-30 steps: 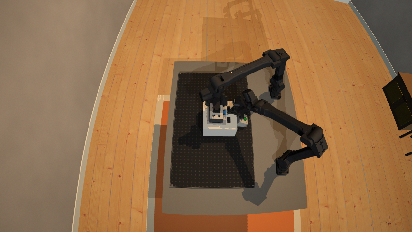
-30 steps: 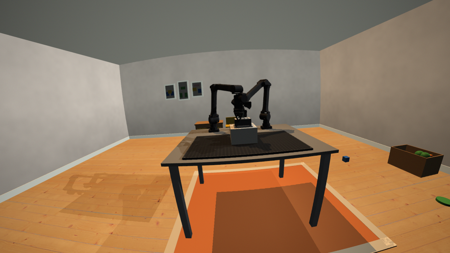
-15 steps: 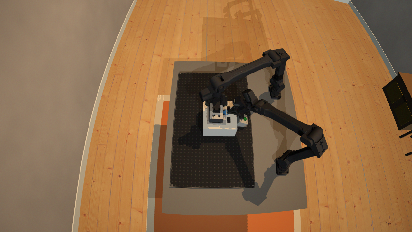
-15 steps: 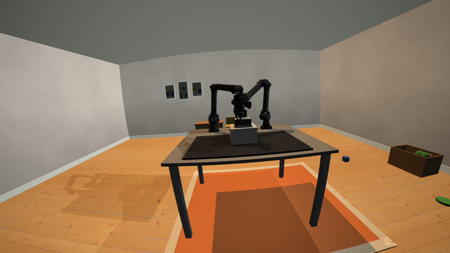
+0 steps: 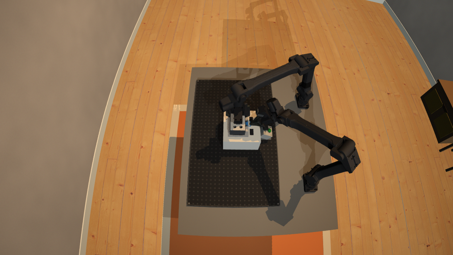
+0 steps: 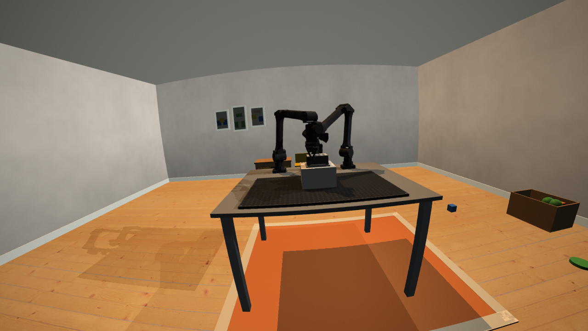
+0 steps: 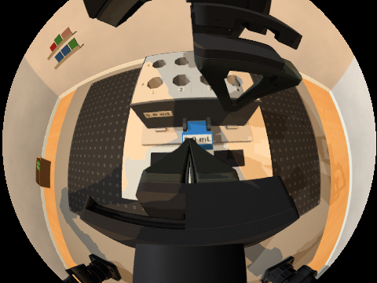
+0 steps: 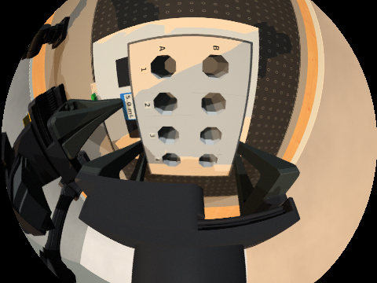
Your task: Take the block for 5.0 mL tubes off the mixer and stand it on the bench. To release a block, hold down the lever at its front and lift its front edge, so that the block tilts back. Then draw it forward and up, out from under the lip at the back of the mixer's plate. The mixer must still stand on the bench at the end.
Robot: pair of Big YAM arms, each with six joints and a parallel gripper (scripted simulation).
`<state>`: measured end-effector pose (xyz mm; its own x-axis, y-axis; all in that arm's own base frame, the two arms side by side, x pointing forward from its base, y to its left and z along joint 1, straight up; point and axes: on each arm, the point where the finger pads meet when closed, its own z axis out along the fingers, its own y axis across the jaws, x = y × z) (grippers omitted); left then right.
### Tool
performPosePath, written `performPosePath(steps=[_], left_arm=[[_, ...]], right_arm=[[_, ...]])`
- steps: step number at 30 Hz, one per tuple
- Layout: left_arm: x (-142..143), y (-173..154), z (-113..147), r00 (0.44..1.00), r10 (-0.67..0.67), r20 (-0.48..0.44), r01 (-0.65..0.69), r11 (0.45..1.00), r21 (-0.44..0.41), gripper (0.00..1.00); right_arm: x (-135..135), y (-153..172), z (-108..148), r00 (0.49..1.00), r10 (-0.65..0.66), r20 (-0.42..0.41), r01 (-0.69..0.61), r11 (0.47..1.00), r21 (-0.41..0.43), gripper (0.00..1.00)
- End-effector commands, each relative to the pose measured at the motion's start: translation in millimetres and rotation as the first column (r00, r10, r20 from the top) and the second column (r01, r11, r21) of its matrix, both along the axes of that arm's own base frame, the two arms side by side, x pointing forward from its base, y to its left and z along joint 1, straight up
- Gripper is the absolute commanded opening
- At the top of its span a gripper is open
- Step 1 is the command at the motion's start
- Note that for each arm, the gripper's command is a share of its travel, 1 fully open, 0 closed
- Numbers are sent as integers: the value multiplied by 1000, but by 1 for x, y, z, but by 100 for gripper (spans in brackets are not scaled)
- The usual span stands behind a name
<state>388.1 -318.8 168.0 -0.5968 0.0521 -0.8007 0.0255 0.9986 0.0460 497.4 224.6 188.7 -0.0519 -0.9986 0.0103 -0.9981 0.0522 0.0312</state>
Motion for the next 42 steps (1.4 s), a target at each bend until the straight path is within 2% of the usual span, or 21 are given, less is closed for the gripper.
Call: performPosePath(steps=[1,42], left_arm=[[1,-1,10,1000,2,20,-2,1000,-31,0],[3,-1,13,1000,4,24,-3,999,-35,0]], right_arm=[[-4,3,5,1000,5,6,-5,1000,4,0],[-4,3,5,1000,5,6,-5,1000,4,0]])
